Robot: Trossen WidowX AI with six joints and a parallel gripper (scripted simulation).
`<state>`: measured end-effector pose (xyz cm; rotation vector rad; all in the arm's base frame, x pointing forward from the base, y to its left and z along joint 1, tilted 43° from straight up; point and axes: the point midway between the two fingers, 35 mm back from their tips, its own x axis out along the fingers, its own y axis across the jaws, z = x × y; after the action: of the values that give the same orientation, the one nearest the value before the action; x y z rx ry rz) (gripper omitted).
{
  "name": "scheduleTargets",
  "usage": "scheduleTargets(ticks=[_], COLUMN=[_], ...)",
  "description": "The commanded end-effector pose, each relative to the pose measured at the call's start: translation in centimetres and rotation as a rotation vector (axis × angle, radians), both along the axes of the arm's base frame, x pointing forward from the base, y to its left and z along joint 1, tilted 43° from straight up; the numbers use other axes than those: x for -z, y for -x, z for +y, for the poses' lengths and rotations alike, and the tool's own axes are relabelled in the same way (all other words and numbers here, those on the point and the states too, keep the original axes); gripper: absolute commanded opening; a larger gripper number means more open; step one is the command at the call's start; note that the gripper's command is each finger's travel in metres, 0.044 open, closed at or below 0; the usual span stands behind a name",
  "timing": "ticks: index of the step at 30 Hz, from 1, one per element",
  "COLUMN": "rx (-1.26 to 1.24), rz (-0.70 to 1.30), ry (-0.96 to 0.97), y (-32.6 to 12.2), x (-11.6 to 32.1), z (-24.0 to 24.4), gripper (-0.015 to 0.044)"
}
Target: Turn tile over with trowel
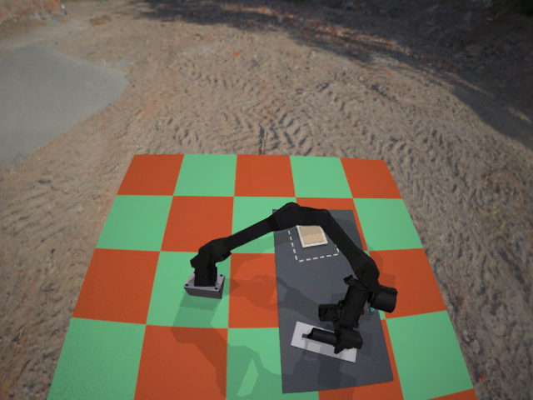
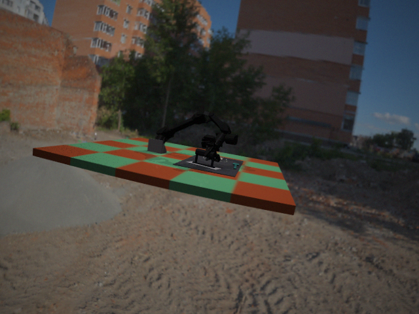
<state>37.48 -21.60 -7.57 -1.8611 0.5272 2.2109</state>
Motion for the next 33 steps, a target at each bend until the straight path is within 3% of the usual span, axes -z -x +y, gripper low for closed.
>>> scheduleTargets(ticks=[1, 4, 13, 28, 33], rx=[0.007, 0.007, 0.007, 0.003, 0.001], rz=[-0.001, -0.001, -0.001, -0.001, -0.002], ry=[0.004, 0.004, 0.004, -0.001, 0.004], y=[0.0, 0.0, 0.0, -1.1, 2.9], x=[0.0, 0.0, -0.1, -5.9, -10.6], z=[-0.1, -0.1, -0.1, 0.3, -2.3], gripper=[0.0236, 0.0300, 0.0300, 0.0300, 0.0300])
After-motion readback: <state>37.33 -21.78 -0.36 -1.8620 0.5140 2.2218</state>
